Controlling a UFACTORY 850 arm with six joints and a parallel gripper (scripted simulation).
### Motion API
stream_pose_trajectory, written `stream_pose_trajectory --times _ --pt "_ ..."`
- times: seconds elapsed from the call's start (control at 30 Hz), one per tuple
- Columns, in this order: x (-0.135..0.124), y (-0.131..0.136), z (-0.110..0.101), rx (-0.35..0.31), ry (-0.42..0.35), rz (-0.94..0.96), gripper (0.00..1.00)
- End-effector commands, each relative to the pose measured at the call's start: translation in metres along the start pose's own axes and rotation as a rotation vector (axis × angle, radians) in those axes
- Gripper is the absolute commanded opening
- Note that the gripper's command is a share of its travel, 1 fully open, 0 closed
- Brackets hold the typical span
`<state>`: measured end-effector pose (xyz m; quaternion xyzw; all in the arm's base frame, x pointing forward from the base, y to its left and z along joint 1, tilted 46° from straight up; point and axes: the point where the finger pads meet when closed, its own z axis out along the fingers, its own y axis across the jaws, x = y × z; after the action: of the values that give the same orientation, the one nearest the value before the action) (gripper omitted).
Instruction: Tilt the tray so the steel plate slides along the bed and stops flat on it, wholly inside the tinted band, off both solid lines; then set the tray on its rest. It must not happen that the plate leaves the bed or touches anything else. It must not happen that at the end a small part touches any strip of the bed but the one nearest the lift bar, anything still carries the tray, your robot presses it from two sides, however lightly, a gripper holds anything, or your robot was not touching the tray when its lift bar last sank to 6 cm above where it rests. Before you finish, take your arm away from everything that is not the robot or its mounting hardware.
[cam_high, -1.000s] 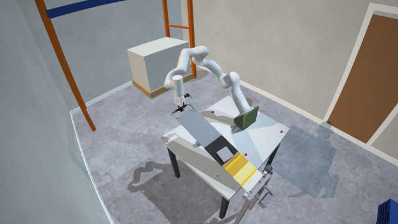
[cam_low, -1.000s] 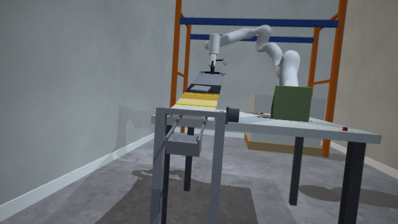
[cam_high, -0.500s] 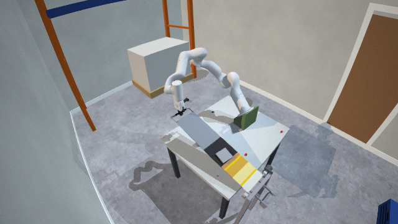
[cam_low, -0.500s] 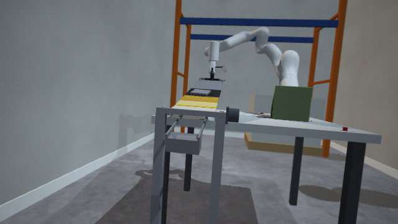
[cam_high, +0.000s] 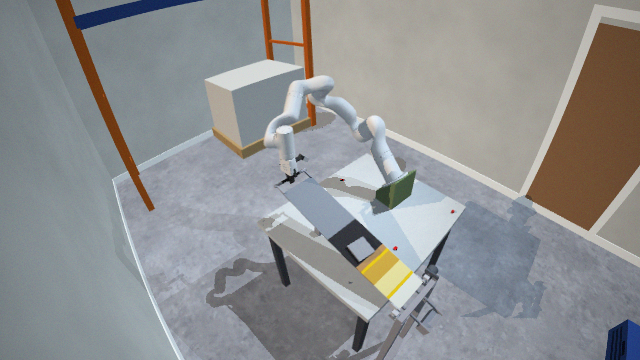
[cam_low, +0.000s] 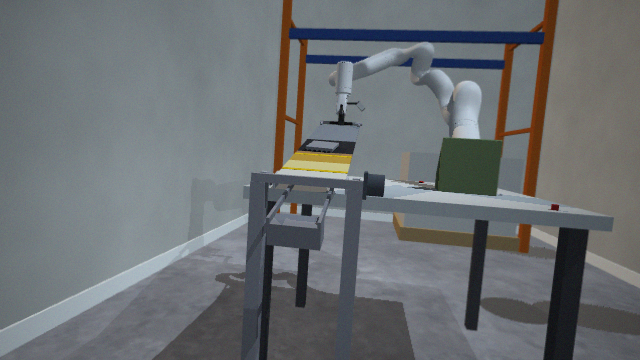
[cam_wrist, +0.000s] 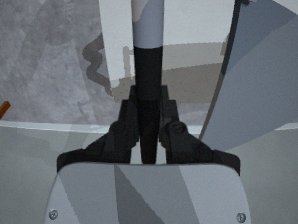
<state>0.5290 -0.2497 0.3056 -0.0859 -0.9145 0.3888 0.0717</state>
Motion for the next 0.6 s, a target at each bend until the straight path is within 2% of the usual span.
stream_pose_trajectory --times 0.0,0.03,0.13,0.17,0.2,0.57 --pt "-0.001 0.02 -0.063 -0.001 -0.003 0.0 0.0" --pt "-0.001 0.018 -0.058 -0.001 -0.003 0.0 0.0" --pt "-0.001 0.002 -0.009 -0.001 -0.003 0.0 0.0" --pt "-0.001 -0.001 0.005 -0.001 -0.003 0.0 0.0" --pt "-0.001 -0.003 0.01 -0.001 -0.003 0.0 0.0" --pt "-0.001 -0.005 0.018 -0.001 -0.003 0.0 0.0"
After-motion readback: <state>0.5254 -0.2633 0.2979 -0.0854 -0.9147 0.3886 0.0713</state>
